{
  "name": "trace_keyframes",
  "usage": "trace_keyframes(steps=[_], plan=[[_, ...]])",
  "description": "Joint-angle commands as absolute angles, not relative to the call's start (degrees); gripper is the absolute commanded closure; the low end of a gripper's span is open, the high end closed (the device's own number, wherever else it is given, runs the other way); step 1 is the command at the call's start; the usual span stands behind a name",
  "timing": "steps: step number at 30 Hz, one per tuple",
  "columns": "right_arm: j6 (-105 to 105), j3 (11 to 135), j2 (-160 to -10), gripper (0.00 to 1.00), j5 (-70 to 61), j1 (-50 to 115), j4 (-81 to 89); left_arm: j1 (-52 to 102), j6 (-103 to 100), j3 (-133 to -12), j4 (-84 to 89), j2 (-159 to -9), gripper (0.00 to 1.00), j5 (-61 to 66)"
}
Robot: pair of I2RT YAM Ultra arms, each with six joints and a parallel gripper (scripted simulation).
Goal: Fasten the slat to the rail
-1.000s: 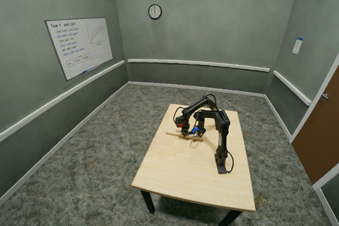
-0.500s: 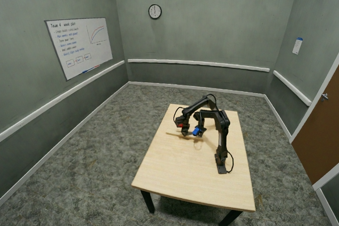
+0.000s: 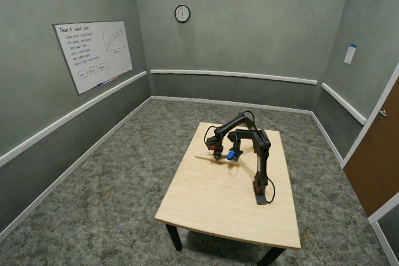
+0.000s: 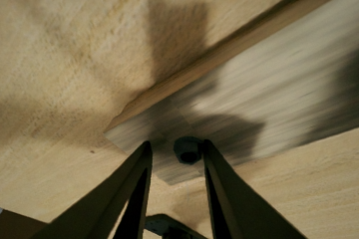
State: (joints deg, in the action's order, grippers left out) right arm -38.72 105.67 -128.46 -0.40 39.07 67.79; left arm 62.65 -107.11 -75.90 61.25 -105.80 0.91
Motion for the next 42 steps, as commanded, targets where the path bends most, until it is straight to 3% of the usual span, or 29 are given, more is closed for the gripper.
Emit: trace_keyframes(steps=[1, 18, 42], plan=[[-38.76, 105.93, -127.97, 0.28, -0.35, 39.07, 67.75, 63.15, -107.67, -78.48, 62.63, -105.26, 0.66, 0.02], [-38.76, 105.93, -127.97, 0.28, -0.35, 39.07, 67.75, 62.65, -107.11, -76.14, 61.23, -105.45, 0.87, 0.90], [-38.76, 105.93, -127.97, 0.28, -0.35, 39.07, 67.75, 62.65, -107.11, -76.14, 61.22, -105.45, 0.88, 0.90]])
